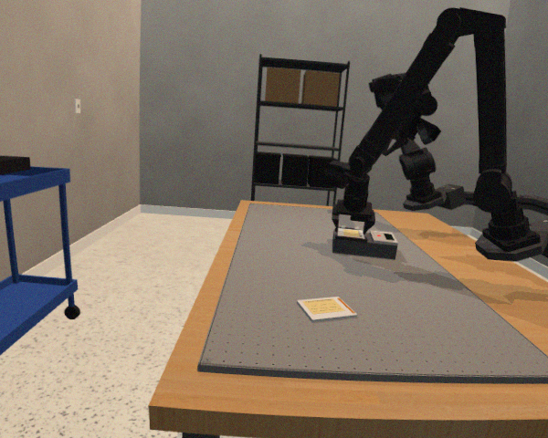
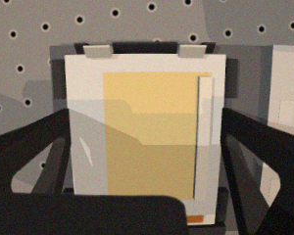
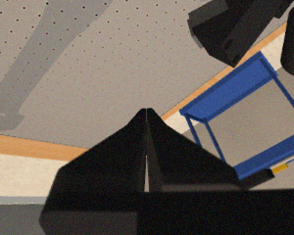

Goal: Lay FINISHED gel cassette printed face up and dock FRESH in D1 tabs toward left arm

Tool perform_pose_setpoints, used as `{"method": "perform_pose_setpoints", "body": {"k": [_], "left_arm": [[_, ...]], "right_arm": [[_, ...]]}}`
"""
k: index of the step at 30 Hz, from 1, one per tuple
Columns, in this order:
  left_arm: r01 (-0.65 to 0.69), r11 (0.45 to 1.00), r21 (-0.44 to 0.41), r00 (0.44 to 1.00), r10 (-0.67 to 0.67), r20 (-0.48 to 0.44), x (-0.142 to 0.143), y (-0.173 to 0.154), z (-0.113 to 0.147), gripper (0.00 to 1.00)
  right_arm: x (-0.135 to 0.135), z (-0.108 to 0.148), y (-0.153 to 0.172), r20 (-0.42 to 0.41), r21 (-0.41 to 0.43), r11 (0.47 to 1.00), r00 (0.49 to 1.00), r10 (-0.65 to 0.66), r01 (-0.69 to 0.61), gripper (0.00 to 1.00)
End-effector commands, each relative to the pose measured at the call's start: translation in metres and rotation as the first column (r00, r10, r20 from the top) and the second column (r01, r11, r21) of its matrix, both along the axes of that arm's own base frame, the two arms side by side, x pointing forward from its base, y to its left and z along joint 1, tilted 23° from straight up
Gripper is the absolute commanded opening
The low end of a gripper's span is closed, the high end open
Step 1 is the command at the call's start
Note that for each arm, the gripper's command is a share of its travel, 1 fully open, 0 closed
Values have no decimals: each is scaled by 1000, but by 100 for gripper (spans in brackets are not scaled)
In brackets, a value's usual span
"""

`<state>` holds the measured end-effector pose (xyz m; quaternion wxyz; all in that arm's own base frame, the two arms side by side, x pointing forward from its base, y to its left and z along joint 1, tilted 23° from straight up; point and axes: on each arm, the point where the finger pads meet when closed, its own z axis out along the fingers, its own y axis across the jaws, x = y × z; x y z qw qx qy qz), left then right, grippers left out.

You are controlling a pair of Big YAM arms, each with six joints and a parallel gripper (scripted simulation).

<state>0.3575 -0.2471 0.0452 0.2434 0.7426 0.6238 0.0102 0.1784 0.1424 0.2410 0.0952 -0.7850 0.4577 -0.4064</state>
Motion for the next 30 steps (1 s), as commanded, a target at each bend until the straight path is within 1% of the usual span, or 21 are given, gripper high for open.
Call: {"method": "perform_pose_setpoints", "body": {"k": [1,7,10,14,16,23,30], "left_arm": [[-7,1000,11,1000,7,2,1,0,3,0],[-7,1000,11,1000,7,2,1,0,3,0],[-7,1000,11,1000,7,2,1,0,3,0],[-7,1000,11,1000,7,2,1,0,3,0],[-7,1000,11,1000,7,2,1,0,3,0],[-7,1000,11,1000,7,2,1,0,3,0],[-7,1000,11,1000,7,2,1,0,3,0]], "right_arm": [[4,9,-10,9,85,991,995,-102,101,0],[11,14,-39,-10,206,945,967,-256,253,0],[15,17,-53,-27,264,908,944,-330,325,0],[19,20,-73,-56,338,844,904,-423,416,0],[19,20,-73,-56,338,844,904,-423,416,0],[27,25,-106,-125,451,697,813,-568,557,0],[35,31,-140,-213,542,513,699,-682,666,0]]}}
